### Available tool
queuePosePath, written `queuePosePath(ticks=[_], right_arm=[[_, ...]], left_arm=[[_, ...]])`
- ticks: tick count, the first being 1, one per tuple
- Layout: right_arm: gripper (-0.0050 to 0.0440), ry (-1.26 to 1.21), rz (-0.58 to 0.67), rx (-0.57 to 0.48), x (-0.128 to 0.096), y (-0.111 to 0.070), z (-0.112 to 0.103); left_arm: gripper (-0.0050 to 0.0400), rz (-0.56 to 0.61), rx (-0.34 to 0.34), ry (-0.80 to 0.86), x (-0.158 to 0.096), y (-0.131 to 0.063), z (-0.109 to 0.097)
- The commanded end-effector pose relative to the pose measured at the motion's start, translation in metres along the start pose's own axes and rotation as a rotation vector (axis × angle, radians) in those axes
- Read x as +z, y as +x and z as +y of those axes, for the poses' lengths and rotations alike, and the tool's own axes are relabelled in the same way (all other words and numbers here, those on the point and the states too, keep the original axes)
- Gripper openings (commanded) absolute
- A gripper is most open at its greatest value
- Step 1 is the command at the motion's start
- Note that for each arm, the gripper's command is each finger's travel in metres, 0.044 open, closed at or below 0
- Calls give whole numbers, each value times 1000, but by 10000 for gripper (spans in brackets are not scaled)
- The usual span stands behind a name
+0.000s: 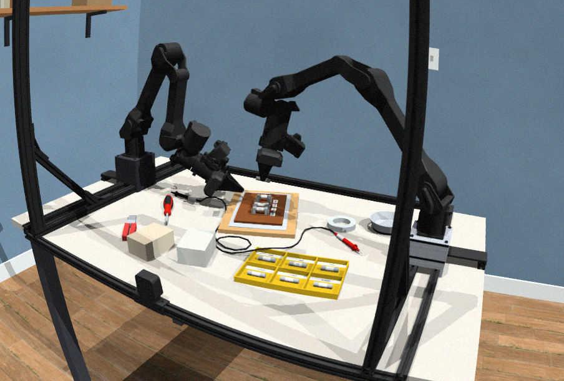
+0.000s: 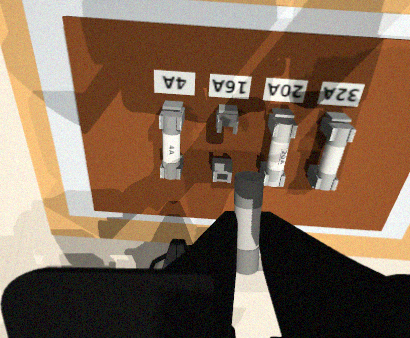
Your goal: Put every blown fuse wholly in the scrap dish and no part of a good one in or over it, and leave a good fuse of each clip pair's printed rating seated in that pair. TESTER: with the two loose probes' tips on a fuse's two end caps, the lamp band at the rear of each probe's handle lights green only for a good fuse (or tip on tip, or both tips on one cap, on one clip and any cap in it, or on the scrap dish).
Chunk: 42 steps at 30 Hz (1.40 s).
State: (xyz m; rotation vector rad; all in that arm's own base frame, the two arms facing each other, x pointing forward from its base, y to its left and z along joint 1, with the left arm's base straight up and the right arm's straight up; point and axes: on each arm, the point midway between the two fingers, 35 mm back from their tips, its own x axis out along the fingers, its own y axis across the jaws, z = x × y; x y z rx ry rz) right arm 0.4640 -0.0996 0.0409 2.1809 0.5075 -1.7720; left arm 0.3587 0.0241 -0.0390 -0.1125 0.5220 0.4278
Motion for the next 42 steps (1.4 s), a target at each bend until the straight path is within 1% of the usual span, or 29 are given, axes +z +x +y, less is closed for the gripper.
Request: queuePosePath(ticks=[1,32,33,34,39,40,42], right_arm=[[-50,-6,26,19,-7,-11,3],[-50,-6,26,19,-7,-11,3],[-50,-10,30,24,-3,-17,1],[-50,-8,26,26,2,-17,1],[-50,-8,10,28,22,-19,-4],[-50,-8,7,28,25,-19,-5],[-50,-8,4,28,29,-20,-6]], left_arm=[[-50,-19,-6,-10,8,-1,-2],[-50,-19,-6,-10,8,-1,-2],[400,-22,-7,-16,22,12,-36],[400,-31,-10,-21,27,9,-35],[400,-29,-3,-23,34,2,-24],[400,-16,-2,-12,30,-2,-20],[400,-15,-6,-8,31,-4,-19]])
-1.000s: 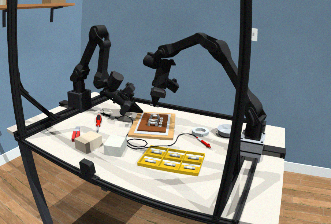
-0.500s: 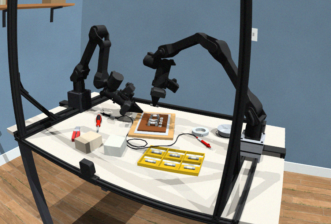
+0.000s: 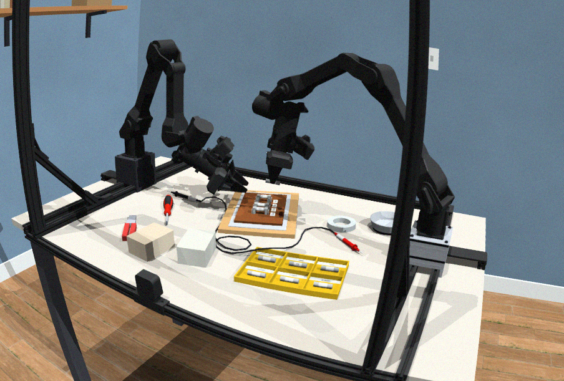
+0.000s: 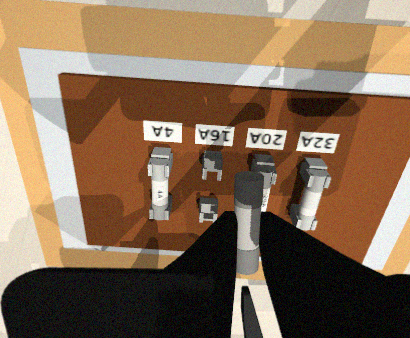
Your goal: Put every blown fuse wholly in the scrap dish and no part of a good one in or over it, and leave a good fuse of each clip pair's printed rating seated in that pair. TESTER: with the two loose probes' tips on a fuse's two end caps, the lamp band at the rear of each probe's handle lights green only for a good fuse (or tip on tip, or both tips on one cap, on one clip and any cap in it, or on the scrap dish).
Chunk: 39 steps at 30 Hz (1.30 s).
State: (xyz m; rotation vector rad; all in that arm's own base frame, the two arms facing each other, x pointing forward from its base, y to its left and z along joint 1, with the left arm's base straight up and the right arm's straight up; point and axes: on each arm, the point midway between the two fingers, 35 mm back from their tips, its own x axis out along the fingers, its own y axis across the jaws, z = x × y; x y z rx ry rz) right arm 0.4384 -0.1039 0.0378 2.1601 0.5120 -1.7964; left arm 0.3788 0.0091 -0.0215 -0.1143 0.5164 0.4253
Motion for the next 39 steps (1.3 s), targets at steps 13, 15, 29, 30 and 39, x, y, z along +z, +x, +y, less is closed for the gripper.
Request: queuePosePath(ticks=[13,15,29,30,39], right_arm=[[-50,-6,-8,34,51,-21,-13],[-50,-6,-13,33,59,-22,-15],[-50,-5,-46,32,105,-26,-29],[-50,-5,-49,32,109,-26,-30],[-50,-5,-68,31,136,-28,-38]], left_arm=[[400,-8,-2,-3,24,-26,21],[400,-8,-2,-3,25,-27,22],[400,141,28,-80,33,-50,55],[400,156,31,-85,33,-53,58],[400,261,54,-122,34,-69,81]])
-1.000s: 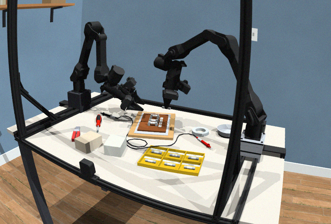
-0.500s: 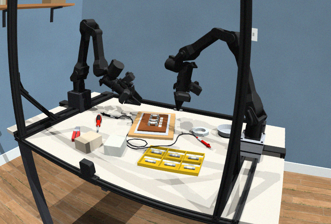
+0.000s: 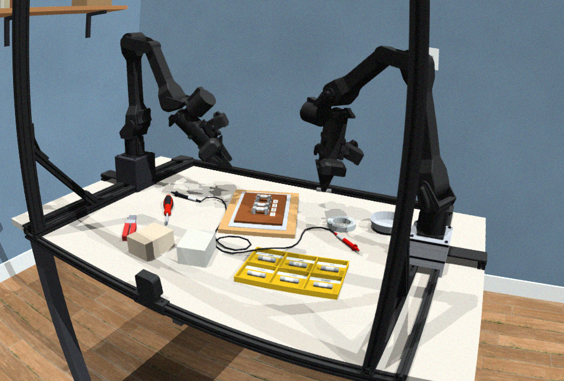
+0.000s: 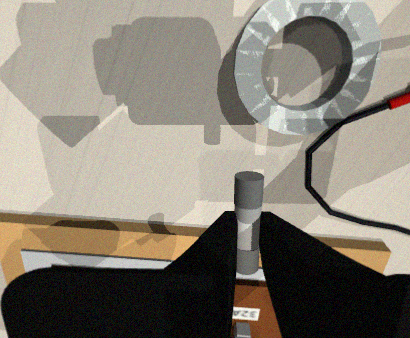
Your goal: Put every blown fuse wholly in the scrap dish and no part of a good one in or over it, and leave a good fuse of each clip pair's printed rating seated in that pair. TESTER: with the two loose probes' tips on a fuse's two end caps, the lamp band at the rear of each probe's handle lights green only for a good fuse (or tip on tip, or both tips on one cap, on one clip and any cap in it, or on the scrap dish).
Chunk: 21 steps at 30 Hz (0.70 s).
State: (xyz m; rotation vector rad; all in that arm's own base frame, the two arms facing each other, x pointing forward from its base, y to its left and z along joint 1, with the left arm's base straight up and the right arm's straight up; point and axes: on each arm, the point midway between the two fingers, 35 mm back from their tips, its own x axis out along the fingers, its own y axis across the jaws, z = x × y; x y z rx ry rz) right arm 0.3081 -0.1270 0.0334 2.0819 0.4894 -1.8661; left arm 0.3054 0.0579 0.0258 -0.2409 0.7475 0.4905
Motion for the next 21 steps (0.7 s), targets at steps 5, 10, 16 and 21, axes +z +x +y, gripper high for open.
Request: queuePosePath(ticks=[5,10,16,21], right_arm=[[-50,-2,-7,25,30,-9,-7],[-50,-2,-21,24,49,-10,-13],[-50,-2,-33,22,65,-10,-18],[-50,-2,-47,20,84,-11,-24]], left_arm=[[400,87,11,-51,14,-20,22],[400,161,28,-77,14,-31,39],[400,221,41,-98,13,-40,53],[400,296,58,-125,12,-51,70]])
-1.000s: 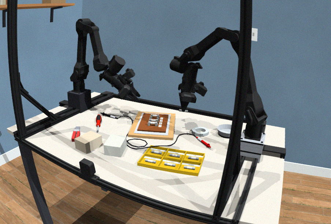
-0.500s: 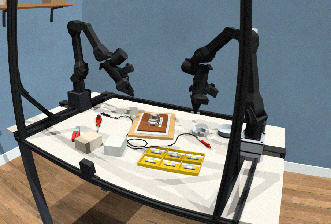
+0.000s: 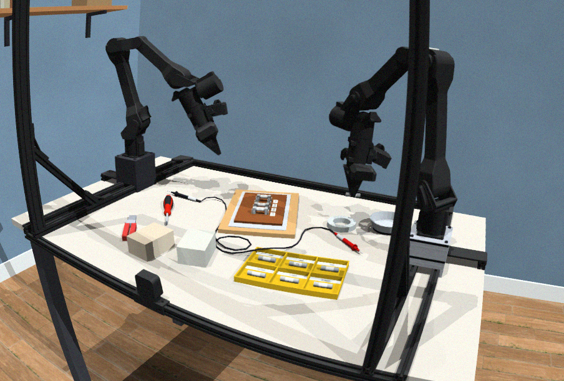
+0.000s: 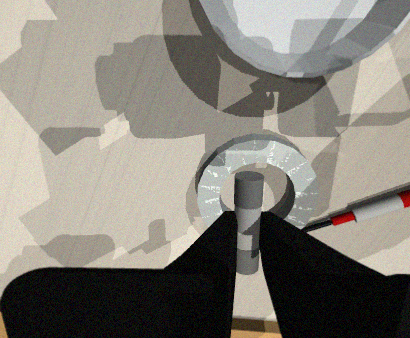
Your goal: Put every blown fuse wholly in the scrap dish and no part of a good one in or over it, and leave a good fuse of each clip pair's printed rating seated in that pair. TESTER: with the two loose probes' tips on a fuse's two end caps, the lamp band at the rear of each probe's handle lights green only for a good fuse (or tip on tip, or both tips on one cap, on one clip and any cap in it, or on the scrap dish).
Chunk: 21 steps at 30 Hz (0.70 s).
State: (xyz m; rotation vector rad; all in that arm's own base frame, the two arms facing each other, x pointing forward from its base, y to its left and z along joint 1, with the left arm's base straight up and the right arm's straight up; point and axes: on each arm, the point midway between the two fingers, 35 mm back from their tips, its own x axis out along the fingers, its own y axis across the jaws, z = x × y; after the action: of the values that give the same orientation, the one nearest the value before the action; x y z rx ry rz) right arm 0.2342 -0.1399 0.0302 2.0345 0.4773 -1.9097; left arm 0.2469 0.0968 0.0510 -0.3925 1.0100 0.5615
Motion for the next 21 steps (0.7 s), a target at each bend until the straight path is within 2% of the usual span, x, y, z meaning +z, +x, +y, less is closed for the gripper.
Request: queuePosePath(ticks=[1,7,9,21], right_arm=[[-50,-2,-4,20,16,-6,-4],[-50,-2,-21,18,40,-5,-11],[-50,-2,-21,18,40,-5,-11],[-50,-1,-53,15,86,-5,-25]], left_arm=[[400,27,-2,-24,11,-15,11],[400,131,22,-55,7,-24,33],[400,131,22,-55,7,-24,33],[400,313,62,-121,2,-46,76]])
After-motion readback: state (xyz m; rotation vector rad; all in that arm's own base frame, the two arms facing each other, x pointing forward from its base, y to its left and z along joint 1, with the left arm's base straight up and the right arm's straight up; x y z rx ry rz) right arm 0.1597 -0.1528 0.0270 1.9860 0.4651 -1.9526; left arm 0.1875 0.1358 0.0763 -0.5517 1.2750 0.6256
